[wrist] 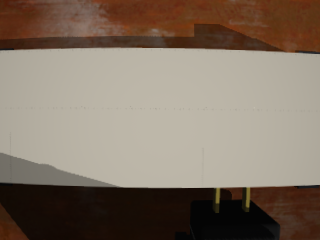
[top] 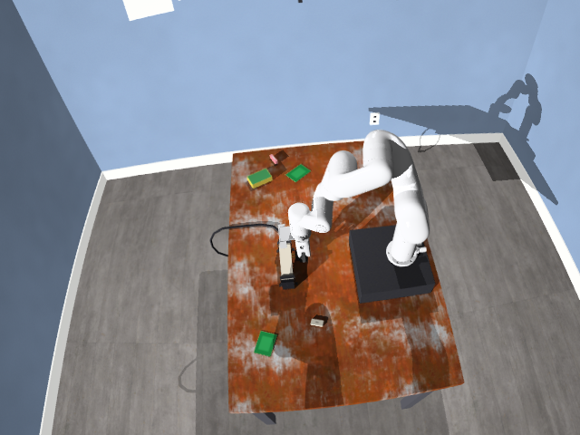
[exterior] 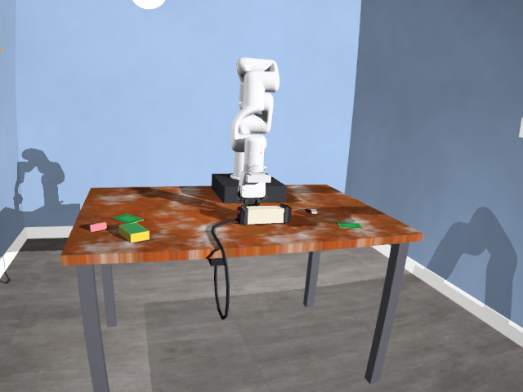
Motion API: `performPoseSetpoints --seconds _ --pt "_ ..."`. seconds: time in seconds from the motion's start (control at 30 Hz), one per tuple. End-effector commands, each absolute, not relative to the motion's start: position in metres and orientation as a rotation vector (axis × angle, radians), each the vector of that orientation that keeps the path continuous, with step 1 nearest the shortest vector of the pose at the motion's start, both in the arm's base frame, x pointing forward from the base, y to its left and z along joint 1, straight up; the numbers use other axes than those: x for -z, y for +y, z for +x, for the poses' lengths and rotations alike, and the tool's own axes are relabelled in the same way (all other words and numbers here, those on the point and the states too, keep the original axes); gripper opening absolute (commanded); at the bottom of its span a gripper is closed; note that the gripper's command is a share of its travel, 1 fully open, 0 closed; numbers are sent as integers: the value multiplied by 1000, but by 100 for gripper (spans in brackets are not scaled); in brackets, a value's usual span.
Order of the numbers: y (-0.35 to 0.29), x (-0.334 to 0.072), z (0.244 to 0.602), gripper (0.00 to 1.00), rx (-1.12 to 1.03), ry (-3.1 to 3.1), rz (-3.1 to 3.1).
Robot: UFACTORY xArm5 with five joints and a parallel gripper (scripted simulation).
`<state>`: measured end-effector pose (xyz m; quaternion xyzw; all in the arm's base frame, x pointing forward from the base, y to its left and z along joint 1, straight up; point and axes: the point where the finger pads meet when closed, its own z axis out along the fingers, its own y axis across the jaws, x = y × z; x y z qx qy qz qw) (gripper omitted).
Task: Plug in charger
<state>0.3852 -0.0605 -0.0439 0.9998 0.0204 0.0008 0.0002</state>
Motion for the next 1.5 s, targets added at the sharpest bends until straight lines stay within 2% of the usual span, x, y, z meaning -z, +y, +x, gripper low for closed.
performPoseSetpoints --seconds 0.0,1.47 --pt "-61 43 388 0 -8 64 3140" --pt "-60 43 401 0 -8 64 3140"
